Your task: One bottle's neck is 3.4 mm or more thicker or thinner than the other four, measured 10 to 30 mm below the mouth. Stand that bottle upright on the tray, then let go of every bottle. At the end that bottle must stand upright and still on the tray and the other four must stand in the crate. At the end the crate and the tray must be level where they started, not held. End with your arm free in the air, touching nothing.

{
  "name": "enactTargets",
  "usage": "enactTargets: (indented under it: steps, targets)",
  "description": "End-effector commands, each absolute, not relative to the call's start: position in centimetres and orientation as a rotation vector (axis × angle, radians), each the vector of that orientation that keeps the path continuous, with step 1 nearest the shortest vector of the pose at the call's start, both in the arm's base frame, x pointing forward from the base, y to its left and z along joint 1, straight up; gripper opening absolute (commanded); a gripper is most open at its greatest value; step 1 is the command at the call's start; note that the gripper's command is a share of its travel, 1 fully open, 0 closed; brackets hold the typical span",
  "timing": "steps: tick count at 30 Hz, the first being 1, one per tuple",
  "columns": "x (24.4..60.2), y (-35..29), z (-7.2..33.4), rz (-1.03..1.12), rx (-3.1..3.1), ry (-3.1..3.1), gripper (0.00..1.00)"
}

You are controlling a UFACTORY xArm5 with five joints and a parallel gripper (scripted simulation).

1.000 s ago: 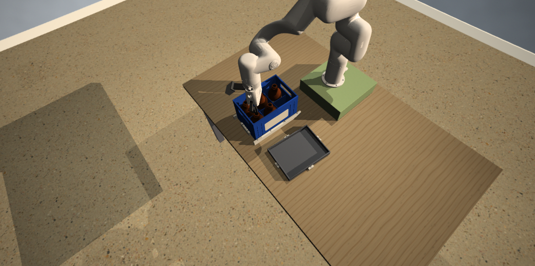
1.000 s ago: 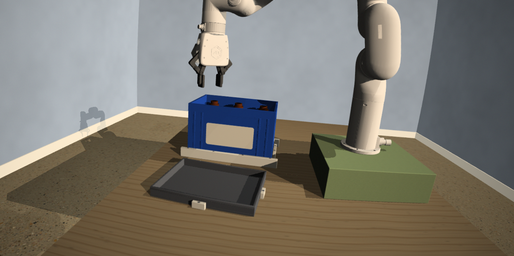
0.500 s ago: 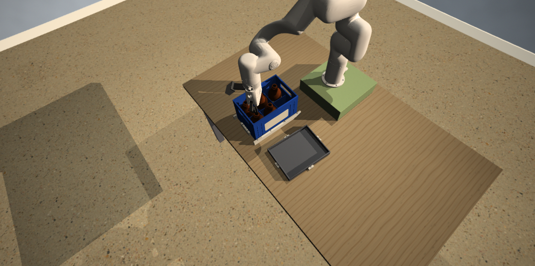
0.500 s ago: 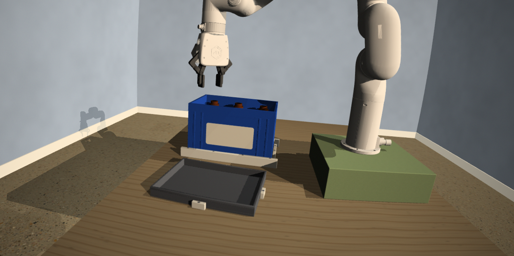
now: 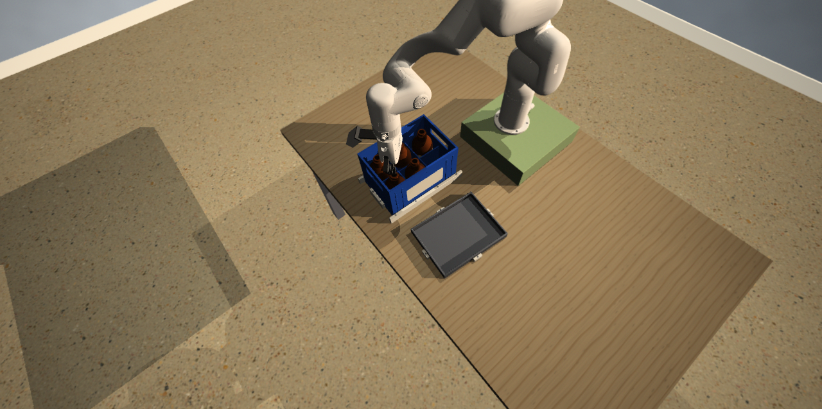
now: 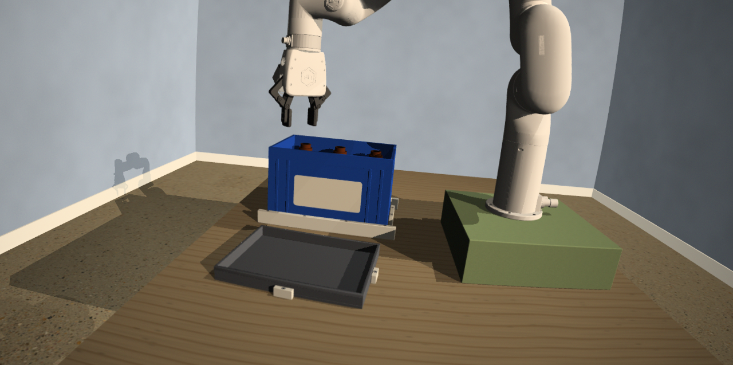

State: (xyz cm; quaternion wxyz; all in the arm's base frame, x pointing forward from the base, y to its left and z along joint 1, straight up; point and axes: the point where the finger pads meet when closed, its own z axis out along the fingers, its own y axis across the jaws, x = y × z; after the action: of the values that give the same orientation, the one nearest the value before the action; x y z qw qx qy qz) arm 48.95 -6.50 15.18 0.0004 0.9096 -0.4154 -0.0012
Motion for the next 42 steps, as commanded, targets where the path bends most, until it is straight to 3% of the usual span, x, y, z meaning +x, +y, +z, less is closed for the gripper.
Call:
enactTargets:
  steps: [1, 42]
  targets:
    - [49.1, -6.5, 15.0, 0.002, 2.858, -1.305, 0.65]
    - [49.1, -6.5, 11.5, 0.002, 2.858, -1.305, 0.65]
